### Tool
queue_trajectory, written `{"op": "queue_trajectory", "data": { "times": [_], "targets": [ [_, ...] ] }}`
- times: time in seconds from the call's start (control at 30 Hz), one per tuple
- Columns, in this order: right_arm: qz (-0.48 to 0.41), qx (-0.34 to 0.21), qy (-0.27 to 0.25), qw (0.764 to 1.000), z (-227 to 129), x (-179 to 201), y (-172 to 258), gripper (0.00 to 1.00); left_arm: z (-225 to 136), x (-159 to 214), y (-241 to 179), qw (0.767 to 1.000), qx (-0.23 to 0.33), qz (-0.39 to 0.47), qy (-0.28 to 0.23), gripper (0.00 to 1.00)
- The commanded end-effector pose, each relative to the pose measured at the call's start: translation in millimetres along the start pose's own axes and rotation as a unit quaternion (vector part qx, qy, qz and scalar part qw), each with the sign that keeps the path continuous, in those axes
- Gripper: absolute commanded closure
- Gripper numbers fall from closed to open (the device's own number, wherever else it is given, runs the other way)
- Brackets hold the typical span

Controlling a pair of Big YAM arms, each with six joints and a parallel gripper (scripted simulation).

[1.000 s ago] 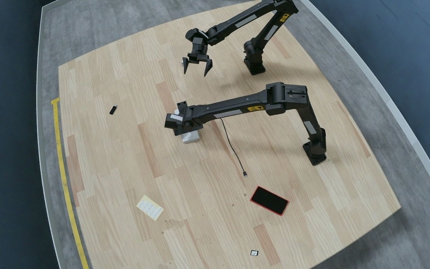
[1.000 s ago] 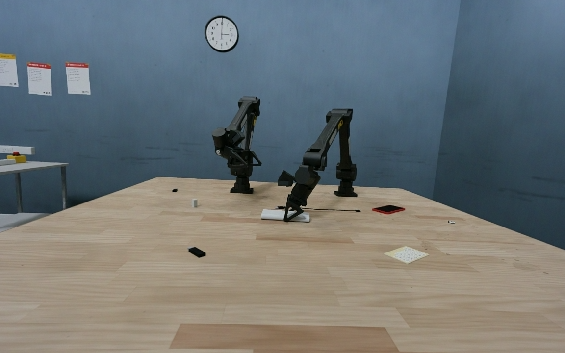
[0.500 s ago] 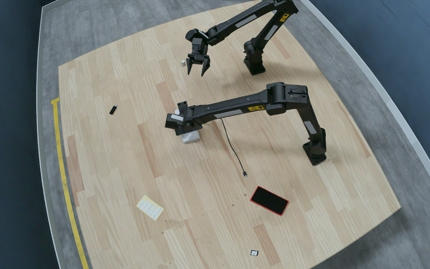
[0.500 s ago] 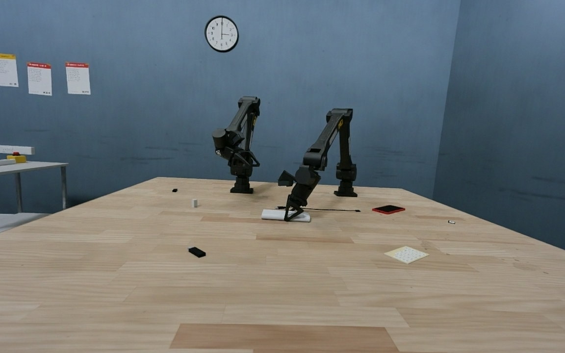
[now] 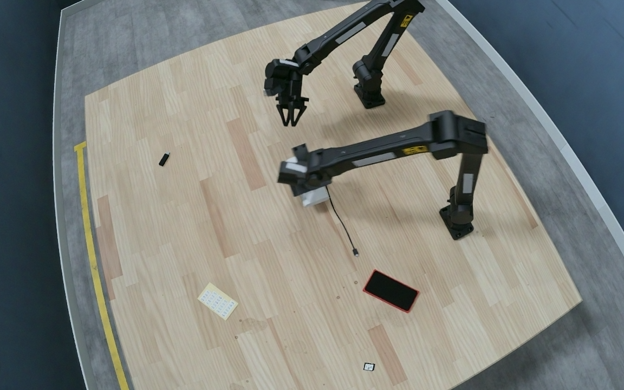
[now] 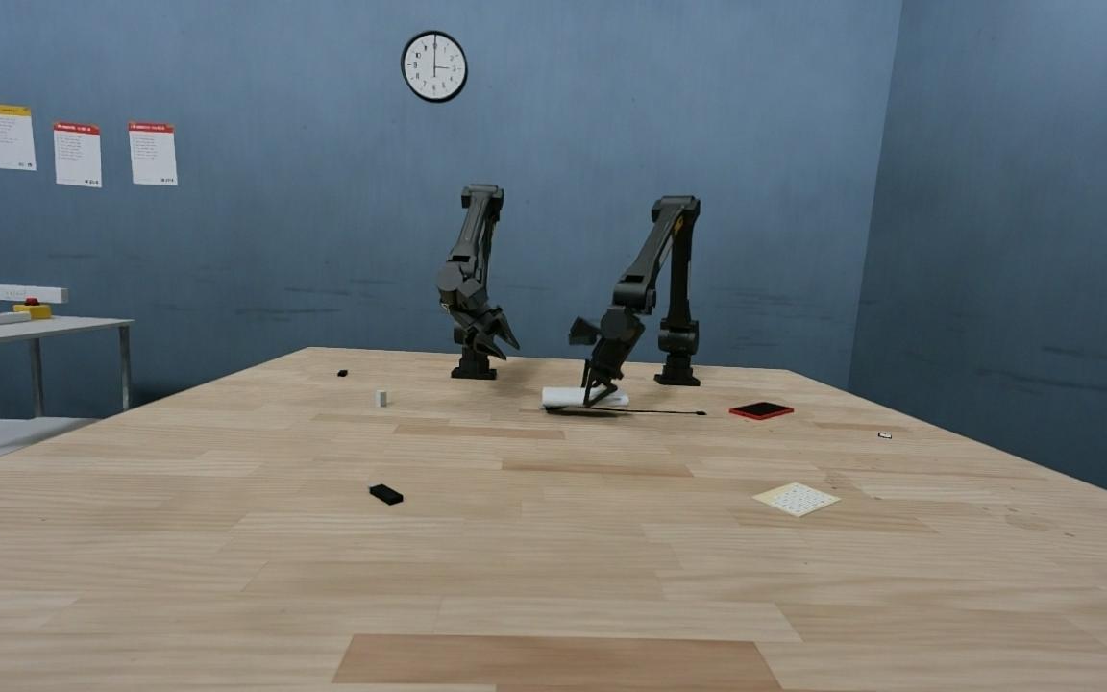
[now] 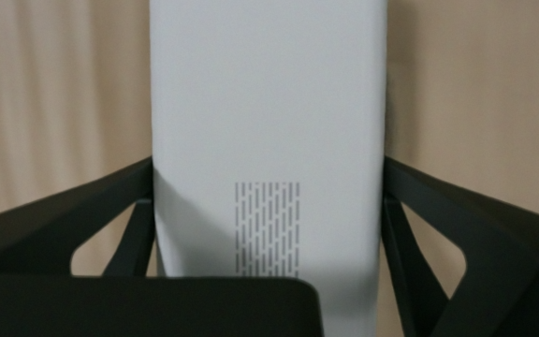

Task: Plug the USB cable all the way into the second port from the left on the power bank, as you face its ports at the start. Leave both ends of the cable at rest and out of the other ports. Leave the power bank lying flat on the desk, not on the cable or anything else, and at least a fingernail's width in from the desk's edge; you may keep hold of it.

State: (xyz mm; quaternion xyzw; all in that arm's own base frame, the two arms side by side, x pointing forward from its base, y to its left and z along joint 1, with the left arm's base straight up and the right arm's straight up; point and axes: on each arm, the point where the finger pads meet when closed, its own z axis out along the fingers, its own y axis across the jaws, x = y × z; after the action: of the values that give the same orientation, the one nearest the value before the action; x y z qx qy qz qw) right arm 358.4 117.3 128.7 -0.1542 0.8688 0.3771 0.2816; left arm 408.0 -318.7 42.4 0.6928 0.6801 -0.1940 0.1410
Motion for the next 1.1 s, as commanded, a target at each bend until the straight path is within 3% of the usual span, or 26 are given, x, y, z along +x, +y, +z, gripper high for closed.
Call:
{"op": "queue_trajectory", "data": {
  "times": [0.0, 0.27, 0.53, 0.6, 0.83, 1.07],
  "targets": [
    [0.080, 0.002, 0.011, 0.997, 6.6, -24.7, 7.3, 0.61, -39.1, -27.2, -1.1, 0.999, -0.043, 0.011, -0.030, 0.21],
    [0.266, 0.082, 0.086, 0.957, 38.1, -4.4, 8.1, 0.61, -59.2, 1.8, -66.7, 0.998, -0.050, -0.005, -0.030, 0.21],
    [0.411, 0.199, 0.120, 0.882, 66.0, 14.0, 10.4, 0.61, -66.3, 31.9, -120.2, 0.998, -0.056, -0.017, -0.031, 0.21],
    [0.411, 0.199, 0.120, 0.882, 66.0, 14.0, 10.4, 0.61, -66.3, 31.9, -120.2, 0.998, -0.056, -0.017, -0.031, 0.21],
    [0.525, 0.330, 0.103, 0.778, 87.4, 33.4, 17.6, 0.61, -65.5, 54.6, -157.3, 0.997, -0.060, -0.023, -0.031, 0.21],
    [0.580, 0.437, 0.030, 0.687, 104.5, 43.9, 27.2, 0.61, -69.1, 61.0, -168.4, 0.997, -0.069, -0.023, -0.036, 0.21]
  ]
}}
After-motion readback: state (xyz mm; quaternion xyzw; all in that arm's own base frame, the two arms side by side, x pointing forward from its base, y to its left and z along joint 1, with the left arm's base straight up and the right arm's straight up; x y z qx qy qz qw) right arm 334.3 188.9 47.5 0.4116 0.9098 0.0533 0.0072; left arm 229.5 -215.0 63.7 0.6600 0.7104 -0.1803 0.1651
